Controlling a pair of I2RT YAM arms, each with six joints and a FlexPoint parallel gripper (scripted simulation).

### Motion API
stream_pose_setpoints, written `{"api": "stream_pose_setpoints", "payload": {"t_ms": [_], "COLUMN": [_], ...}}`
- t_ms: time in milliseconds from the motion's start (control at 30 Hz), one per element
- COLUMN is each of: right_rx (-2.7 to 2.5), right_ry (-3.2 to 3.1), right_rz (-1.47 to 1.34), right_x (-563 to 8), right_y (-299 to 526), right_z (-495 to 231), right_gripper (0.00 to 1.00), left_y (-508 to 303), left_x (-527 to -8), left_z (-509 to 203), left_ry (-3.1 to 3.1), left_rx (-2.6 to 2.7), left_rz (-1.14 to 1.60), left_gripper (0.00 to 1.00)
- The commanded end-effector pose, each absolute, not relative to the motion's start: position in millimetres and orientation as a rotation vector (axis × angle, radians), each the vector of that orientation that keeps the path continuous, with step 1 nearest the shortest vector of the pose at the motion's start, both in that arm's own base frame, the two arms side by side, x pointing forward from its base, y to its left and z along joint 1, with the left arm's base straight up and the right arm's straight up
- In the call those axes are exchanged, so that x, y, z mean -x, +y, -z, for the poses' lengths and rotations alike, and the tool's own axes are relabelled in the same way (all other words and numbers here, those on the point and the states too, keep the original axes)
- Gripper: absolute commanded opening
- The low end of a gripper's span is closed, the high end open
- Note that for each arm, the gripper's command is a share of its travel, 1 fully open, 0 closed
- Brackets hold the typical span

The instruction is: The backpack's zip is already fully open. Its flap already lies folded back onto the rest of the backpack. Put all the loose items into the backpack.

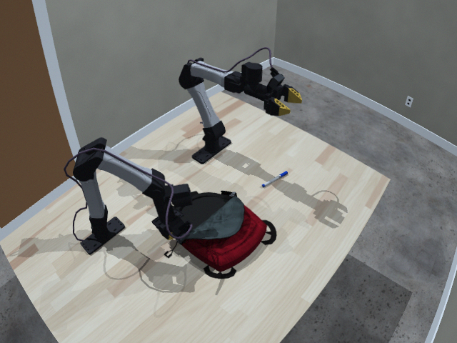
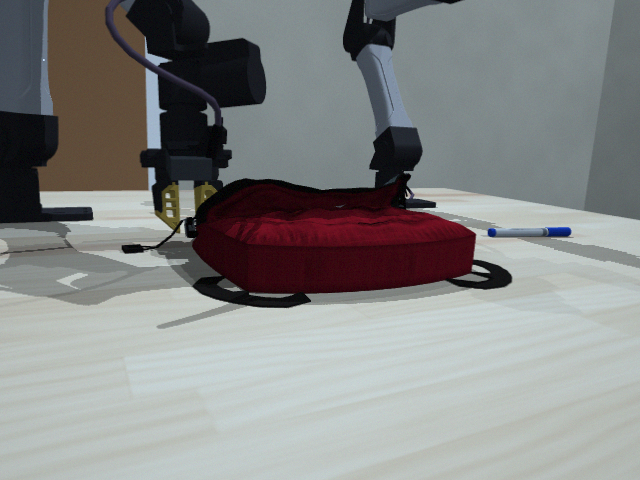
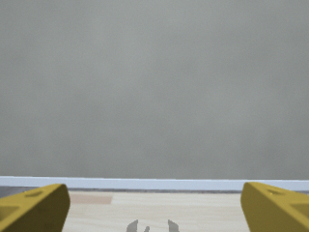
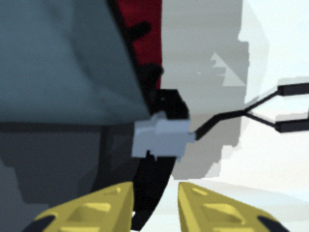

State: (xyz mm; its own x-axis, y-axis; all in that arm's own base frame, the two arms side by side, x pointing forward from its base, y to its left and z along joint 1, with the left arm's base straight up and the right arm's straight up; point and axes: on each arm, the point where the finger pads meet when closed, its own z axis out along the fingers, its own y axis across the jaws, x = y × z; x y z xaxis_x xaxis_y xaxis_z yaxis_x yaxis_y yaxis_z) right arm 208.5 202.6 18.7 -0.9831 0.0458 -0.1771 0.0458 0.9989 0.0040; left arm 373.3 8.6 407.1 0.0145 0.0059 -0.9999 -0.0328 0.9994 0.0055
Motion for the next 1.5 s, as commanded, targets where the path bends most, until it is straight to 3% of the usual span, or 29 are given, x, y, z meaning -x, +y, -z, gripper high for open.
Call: {"api": "stream_pose_setpoints", "payload": {"t_ms": [0,200,1000,1333,1367,1467], "right_rx": [-0.032,-0.035,-0.039,-0.042,-0.047,-0.052], "right_ry": [2.983,2.983,2.97,2.998,2.937,2.859], "right_rz": [-0.104,-0.103,-0.125,-0.081,-0.089,-0.063], "right_x": [-210.6,-211.6,-210.8,-203.1,-213.3,-221.1], "right_y": [224.9,224.8,213.2,198.6,195.3,178.1], "right_z": [-12.4,-12.4,-134.6,-122.7,-136.6,-148.4], "right_gripper": [0.26,0.26,0.26,0.26,0.9,0.9], "left_y": [8.4,8.4,8.4,8.4,8.4,8.4], "left_x": [-371.8,-371.8,-371.8,-371.8,-371.8,-371.8], "left_z": [-412.8,-412.8,-412.8,-412.8,-412.8,-412.8], "left_ry": [1.541,1.541,1.541,1.541,1.541,1.541], "left_rx": [0.021,0.021,0.021,0.021,0.021,0.021], "left_rz": [-0.029,-0.029,-0.029,-0.029,-0.029,-0.029], "left_gripper": [0.9,0.9,0.9,0.9,0.9,0.9]}}
